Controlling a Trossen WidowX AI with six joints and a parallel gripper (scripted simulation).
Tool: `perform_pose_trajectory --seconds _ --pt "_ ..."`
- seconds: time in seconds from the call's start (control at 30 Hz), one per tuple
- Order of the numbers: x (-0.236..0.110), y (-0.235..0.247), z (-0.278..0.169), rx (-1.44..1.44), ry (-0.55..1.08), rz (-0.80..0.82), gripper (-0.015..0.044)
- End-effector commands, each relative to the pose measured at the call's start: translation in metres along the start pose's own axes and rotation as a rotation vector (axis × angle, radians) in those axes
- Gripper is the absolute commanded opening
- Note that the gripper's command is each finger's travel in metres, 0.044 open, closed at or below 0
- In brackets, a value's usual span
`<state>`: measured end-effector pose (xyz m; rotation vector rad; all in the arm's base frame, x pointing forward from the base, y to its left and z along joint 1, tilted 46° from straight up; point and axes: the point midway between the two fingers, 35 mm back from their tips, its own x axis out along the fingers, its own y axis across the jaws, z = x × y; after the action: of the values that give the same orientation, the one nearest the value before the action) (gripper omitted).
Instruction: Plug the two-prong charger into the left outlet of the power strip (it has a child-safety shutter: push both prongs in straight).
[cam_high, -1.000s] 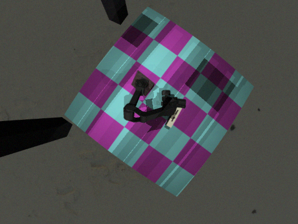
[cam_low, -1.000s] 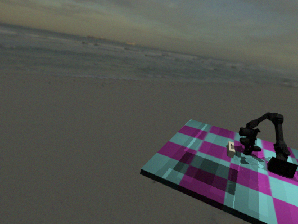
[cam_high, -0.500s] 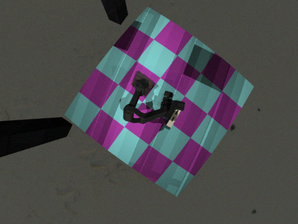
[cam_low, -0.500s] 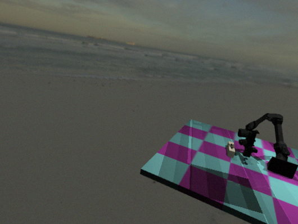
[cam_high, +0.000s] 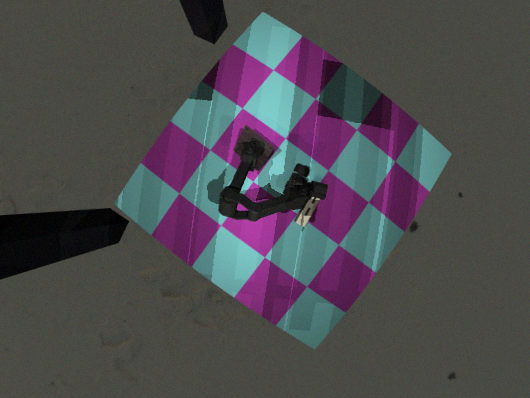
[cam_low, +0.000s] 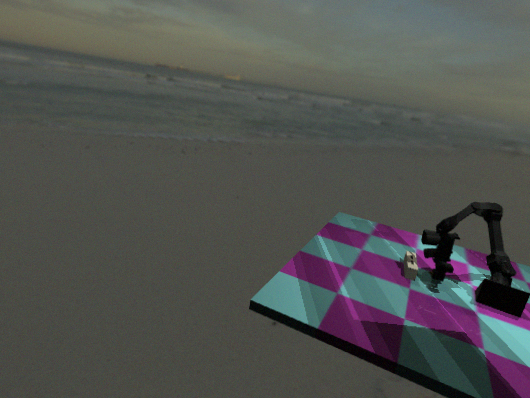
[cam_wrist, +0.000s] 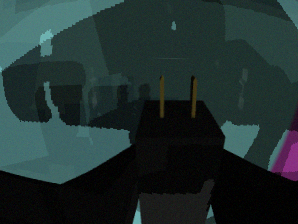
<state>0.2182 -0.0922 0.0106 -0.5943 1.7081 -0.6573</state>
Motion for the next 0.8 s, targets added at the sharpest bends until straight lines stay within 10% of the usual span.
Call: perform_pose_trajectory --seconds 0.0,0.77 --pt "0.000 -0.001 0.006 0.017 -0.001 -0.004 0.0000" --pt "0.000 -0.004 0.034 0.047 -0.002 -0.003 0.0000"
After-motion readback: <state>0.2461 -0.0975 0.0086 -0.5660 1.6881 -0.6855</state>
